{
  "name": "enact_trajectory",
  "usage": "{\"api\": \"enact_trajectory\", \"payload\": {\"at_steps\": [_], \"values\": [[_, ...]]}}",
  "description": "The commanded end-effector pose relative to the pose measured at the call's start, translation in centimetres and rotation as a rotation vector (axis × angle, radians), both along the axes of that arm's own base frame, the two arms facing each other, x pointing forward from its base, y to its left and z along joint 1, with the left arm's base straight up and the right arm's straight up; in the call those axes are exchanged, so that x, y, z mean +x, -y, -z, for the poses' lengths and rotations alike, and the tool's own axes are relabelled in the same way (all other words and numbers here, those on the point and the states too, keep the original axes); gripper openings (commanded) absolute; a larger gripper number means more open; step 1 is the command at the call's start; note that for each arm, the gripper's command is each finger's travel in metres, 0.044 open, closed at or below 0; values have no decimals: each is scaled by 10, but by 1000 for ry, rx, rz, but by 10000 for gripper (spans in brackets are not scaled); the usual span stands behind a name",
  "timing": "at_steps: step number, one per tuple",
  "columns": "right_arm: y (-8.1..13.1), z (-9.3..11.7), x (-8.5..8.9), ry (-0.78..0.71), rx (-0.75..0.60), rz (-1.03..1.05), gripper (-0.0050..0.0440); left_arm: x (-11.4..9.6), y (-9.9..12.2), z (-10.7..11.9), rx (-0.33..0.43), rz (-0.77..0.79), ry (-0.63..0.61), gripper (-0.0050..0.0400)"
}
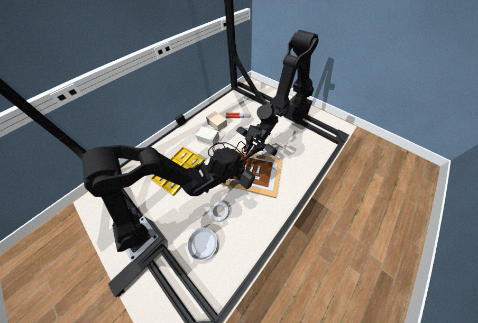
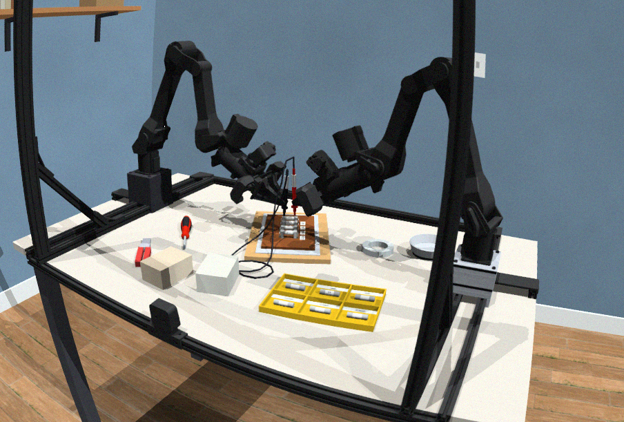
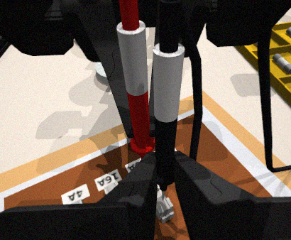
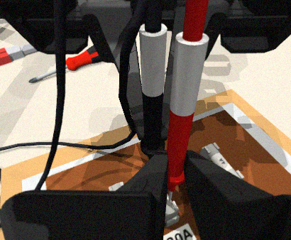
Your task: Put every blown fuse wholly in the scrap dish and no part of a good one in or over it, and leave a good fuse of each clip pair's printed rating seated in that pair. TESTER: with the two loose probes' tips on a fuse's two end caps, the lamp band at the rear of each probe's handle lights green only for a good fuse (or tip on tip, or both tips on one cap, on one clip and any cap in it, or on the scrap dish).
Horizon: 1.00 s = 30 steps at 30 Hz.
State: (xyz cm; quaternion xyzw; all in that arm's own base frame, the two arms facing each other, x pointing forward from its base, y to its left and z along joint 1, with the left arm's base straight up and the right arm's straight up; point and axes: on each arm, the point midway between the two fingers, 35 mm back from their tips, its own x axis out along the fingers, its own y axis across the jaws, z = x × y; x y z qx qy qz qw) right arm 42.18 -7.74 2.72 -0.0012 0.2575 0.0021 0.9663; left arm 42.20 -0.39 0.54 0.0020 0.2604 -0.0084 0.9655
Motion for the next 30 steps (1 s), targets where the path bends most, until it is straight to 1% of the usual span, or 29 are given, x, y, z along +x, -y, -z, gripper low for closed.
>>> {"api": "enact_trajectory", "payload": {"at_steps": [1, 3, 11, 12, 15, 30], "values": [[0, 2, -1, -2, 2, 4, -50, 0, 0, -1, 1, 1, 6, -50], [0, 3, -1, -2, 2, 4, -50, 1, 0, -3, 1, 1, 13, -50], [0, 5, -1, -1, 2, 4, -50, 1, 0, 1, 1, 1, 9, -50], [0, 5, 0, 0, 1, 4, -50, 2, 0, -5, 1, 1, 25, -50], [0, 6, -1, -1, 2, 4, -50, 1, 0, 3, 1, 1, 8, -50], [0, 10, -1, 0, 1, 4, -50, 0, 0, 8, 1, 1, 7, -50]]}}
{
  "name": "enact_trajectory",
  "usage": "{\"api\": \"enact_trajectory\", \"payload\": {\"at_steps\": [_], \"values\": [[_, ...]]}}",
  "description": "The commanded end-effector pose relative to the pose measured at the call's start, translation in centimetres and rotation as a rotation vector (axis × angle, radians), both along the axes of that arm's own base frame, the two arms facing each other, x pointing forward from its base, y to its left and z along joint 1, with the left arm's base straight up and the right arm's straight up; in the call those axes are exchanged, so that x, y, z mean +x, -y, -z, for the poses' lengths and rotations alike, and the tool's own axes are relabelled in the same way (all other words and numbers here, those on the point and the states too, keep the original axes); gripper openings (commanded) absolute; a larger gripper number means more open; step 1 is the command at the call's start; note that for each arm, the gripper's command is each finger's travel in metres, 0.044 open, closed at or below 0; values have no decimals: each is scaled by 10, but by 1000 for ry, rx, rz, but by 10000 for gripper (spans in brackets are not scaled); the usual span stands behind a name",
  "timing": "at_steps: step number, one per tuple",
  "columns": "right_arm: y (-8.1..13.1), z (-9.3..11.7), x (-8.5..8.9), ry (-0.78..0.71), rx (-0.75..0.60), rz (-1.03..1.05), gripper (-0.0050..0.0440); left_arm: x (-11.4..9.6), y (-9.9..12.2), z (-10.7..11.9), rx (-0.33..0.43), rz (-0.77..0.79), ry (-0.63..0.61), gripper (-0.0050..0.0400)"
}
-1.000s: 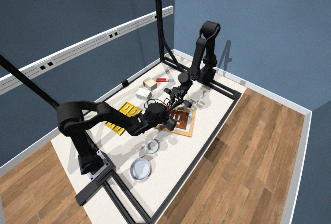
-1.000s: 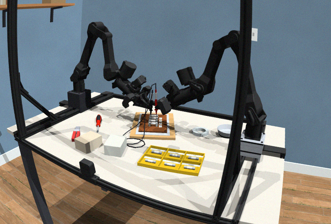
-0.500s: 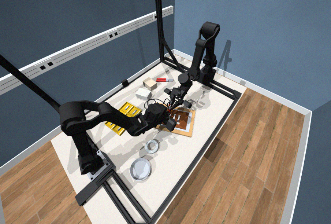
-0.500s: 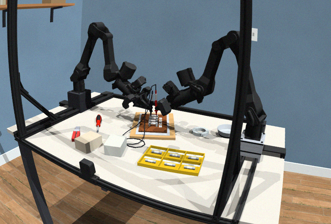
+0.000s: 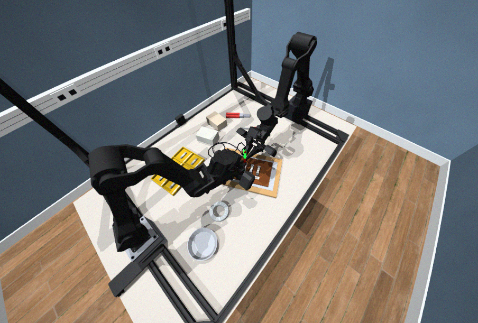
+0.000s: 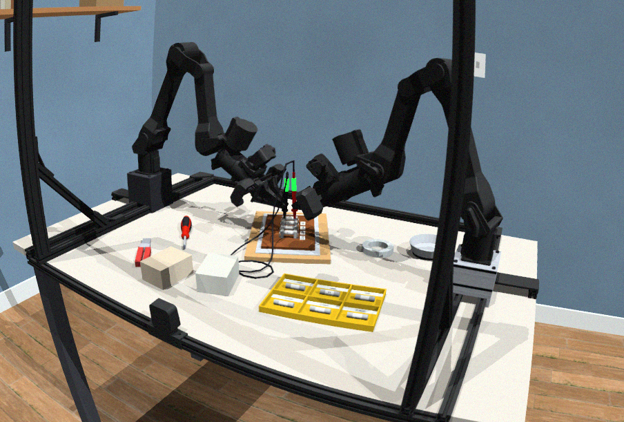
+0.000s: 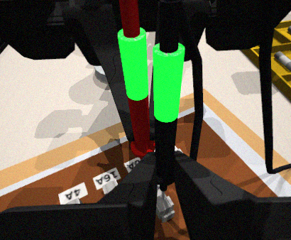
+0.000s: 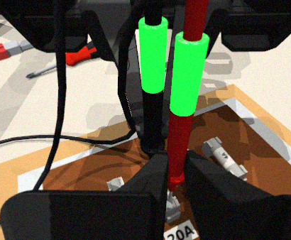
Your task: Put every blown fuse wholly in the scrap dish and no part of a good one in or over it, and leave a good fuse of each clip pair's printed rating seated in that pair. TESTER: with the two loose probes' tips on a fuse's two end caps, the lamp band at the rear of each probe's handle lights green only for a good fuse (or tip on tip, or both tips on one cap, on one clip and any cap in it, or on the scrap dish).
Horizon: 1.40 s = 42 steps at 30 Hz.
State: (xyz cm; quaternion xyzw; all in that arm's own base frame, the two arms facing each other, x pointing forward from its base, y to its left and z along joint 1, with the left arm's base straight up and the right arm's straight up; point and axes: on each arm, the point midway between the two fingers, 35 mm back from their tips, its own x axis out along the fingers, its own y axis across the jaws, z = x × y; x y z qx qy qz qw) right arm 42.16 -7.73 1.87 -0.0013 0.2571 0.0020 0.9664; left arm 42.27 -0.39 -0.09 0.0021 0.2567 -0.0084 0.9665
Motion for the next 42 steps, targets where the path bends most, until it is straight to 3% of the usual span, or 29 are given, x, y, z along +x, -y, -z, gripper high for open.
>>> {"api": "enact_trajectory", "payload": {"at_steps": [1, 2, 9, 10, 42], "values": [[0, 2, -1, -2, 2, 4, -50, -1, 0, 2, 1, 1, -1, -50], [1, -5, 3, 16, -4, 1, -50, -1, 0, 2, 1, 1, -1, -50], [0, 2, -1, -2, 2, 4, -50, 2, 0, -5, 0, 0, 15, -50], [1, -5, 3, 16, -4, 1, -50, 2, 0, -5, 0, 0, 15, -50], [1, -5, 3, 16, -4, 1, -50, 2, 0, -5, 0, 0, 15, -50]]}}
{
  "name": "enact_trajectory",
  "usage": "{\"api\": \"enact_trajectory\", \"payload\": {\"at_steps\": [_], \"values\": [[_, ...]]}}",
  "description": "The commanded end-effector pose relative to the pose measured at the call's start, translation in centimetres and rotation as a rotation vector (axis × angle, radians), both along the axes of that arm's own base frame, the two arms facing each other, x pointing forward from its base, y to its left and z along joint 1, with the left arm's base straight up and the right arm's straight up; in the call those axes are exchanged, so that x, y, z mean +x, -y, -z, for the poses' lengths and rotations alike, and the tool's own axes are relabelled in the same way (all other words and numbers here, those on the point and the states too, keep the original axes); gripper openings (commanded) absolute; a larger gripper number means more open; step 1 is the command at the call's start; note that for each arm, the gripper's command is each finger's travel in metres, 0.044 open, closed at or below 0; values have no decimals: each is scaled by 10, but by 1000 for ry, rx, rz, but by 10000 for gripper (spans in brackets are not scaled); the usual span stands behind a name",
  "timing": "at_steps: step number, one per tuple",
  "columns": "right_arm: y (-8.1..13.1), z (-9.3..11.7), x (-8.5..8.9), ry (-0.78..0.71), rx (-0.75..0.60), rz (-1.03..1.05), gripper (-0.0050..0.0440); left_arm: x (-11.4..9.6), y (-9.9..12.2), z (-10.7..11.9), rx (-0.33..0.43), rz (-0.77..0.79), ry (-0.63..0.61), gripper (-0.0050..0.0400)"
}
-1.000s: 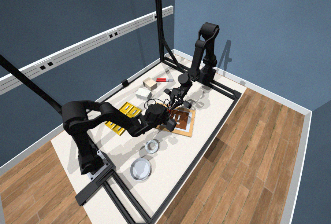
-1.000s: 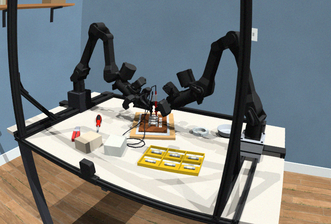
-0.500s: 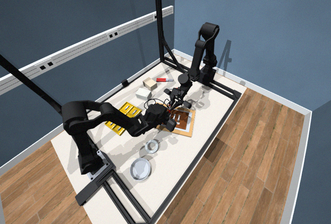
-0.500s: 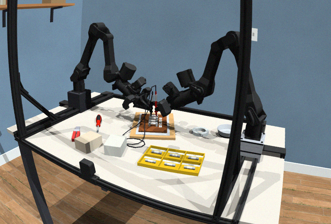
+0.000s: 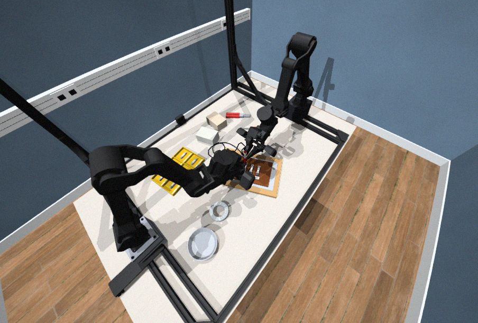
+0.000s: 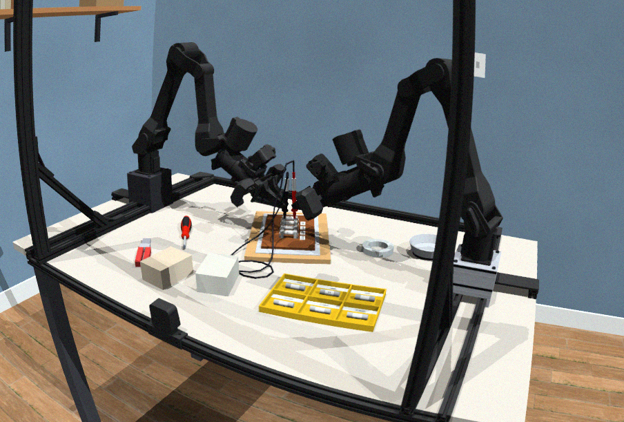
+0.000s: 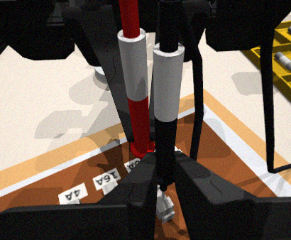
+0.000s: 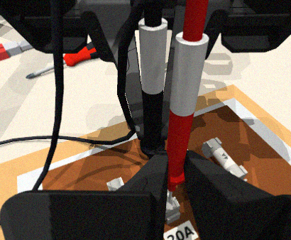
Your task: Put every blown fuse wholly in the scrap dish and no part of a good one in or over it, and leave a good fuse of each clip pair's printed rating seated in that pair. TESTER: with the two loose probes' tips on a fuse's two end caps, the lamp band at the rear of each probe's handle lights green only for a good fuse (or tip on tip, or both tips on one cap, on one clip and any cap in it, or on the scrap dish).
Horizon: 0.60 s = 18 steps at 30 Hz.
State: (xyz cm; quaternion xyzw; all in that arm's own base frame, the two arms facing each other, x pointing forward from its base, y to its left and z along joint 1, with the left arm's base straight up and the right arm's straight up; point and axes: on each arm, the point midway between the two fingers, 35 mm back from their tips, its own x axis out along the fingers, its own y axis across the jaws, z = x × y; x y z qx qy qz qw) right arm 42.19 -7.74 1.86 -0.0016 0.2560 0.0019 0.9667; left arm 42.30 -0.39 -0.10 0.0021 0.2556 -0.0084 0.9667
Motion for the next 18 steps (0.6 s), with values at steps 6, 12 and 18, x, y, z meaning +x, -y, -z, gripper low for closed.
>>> {"api": "enact_trajectory", "payload": {"at_steps": [6, 12, 18], "values": [[1, -5, 2, 14, -3, 1, -50, 2, 0, -5, 0, 0, 13, -50], [0, -12, 2, 21, -4, 4, -50, 1, 0, -10, 1, 1, 18, -50], [1, -24, 6, 34, -8, 3, -50, 2, 0, -19, 1, 1, 21, -50]]}}
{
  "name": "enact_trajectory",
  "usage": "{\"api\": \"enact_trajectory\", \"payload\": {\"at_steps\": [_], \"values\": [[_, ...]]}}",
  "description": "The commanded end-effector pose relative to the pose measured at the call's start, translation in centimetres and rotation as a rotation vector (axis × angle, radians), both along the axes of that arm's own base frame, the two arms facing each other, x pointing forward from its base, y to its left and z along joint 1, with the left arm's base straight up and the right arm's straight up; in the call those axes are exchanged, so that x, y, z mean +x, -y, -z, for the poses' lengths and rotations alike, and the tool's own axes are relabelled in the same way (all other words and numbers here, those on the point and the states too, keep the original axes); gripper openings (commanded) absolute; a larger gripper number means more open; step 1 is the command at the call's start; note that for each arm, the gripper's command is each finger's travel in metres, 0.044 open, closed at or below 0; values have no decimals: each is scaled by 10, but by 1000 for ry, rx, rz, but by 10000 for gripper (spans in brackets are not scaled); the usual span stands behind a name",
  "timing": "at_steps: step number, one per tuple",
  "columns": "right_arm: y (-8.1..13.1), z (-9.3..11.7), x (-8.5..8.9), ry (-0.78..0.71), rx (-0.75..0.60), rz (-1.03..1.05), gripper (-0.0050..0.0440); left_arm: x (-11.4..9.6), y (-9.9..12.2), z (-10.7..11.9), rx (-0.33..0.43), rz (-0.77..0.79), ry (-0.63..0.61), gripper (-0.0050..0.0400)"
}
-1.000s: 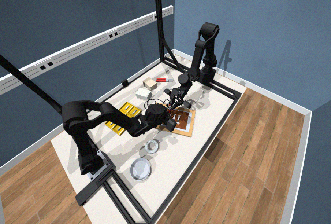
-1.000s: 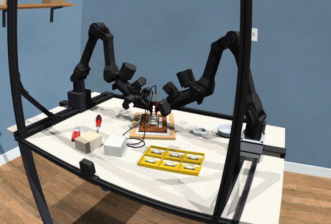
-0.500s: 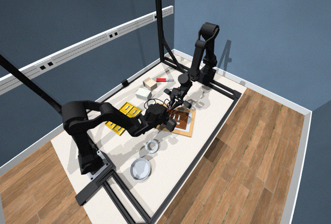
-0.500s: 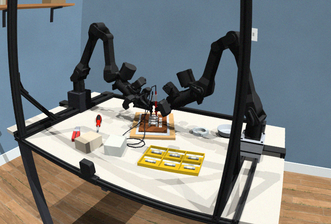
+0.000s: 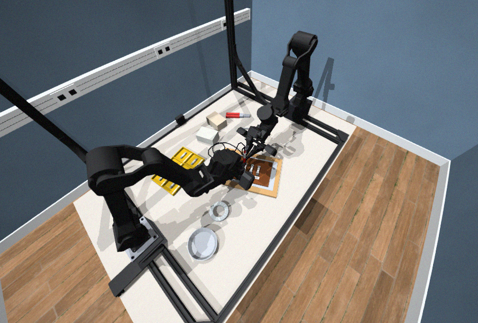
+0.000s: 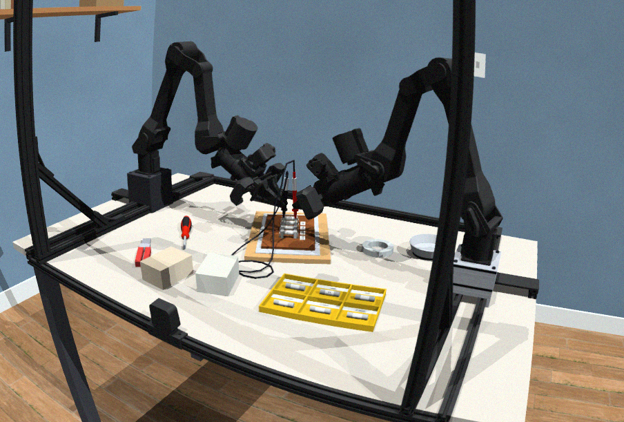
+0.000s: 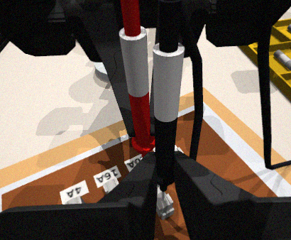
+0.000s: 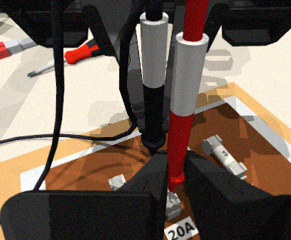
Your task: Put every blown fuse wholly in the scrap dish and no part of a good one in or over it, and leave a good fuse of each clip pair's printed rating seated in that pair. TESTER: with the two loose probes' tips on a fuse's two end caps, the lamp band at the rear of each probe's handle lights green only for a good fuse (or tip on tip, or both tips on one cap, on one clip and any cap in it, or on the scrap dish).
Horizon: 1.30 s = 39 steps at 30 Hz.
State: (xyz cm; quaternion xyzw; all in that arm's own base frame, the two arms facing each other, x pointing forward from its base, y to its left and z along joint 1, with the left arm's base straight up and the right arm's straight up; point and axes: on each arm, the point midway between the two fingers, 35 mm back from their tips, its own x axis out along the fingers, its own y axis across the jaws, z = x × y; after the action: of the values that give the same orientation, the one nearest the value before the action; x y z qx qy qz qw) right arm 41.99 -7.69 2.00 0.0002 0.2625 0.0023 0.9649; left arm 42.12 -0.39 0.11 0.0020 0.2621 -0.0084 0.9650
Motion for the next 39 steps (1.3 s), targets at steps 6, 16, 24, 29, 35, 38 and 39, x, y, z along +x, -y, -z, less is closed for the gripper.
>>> {"api": "enact_trajectory", "payload": {"at_steps": [6, 16, 24, 29, 35, 38, 39], "values": [[2, -28, 8, 48, -11, 3, -50, 5, 0, -24, 1, 1, 38, -50], [2, -42, 7, 48, -11, 3, -50, 7, 0, -40, 1, 1, 48, -50], [2, -50, 7, 49, -12, 3, -50, 7, 0, -48, 1, 1, 48, -50], [1, -42, 4, 28, -7, 1, -50, 7, 0, -48, 1, 1, 49, -50], [2, -51, 7, 50, -12, 3, -50, 7, 0, -48, 1, 1, 49, -50], [1, -42, 4, 28, -7, 1, -50, 7, 0, -48, 1, 1, 49, -50], [1, -42, 4, 28, -7, 1, -50, 7, 0, -48, 1, 1, 49, -50]]}}
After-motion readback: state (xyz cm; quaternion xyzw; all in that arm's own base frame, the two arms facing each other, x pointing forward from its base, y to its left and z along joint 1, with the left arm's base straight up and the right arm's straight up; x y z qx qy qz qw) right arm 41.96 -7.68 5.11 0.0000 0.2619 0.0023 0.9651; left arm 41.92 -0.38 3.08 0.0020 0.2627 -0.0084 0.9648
